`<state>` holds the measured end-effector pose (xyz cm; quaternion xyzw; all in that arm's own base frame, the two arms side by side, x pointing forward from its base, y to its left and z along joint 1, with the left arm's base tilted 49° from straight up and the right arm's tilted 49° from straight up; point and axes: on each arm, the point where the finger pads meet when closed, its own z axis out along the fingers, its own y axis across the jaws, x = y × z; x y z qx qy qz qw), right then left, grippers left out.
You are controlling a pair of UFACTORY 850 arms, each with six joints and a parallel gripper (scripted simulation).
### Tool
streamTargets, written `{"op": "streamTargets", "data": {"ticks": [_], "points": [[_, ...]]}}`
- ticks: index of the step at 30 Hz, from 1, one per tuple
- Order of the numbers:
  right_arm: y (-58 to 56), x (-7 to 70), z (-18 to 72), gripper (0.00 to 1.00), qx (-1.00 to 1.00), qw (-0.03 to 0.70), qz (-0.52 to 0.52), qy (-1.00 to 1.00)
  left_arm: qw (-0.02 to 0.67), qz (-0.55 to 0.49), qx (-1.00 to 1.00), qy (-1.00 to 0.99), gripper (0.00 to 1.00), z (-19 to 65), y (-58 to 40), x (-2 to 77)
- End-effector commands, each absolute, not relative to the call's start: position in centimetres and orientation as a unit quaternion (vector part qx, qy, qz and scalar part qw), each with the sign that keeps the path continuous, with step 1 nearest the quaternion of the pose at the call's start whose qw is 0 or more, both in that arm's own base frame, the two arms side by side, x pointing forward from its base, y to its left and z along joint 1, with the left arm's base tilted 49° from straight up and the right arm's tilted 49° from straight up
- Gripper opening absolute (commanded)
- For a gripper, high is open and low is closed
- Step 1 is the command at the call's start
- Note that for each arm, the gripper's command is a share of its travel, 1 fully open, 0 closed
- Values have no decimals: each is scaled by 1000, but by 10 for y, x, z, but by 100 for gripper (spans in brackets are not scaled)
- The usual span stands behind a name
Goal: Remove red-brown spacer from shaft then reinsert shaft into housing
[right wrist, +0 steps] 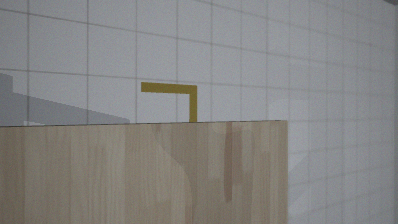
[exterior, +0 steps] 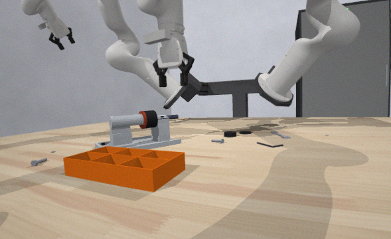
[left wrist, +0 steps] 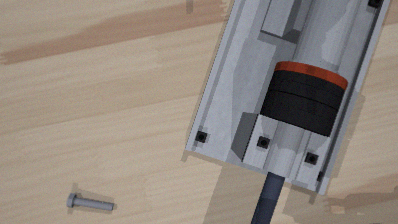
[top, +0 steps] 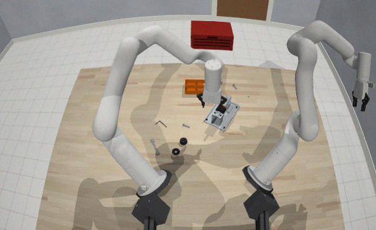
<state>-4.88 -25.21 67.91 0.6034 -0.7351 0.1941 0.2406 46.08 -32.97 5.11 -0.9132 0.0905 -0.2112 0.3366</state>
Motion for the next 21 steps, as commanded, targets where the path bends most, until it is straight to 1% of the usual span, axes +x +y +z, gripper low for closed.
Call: {"op": "streamTargets", "data": {"ticks": [1,9,18,19,21], "points": [[-250,-51,679,100,602,240,196,-736,357,-188,-900,164,100,46,-338,456],[-250,-51,679,100,602,240,196,-736,378,-164,-878,245,100,40,-347,450],[-250,-51,679,100,602,240,196,-736,380,-161,-874,256,100,39,-348,450],[-250,-51,679,100,602,240,196,-736,380,-161,-874,256,39,39,-348,450],[-250,-51,679,100,602,240,196,-736,380,-161,-874,256,39,39,-348,450]]}}
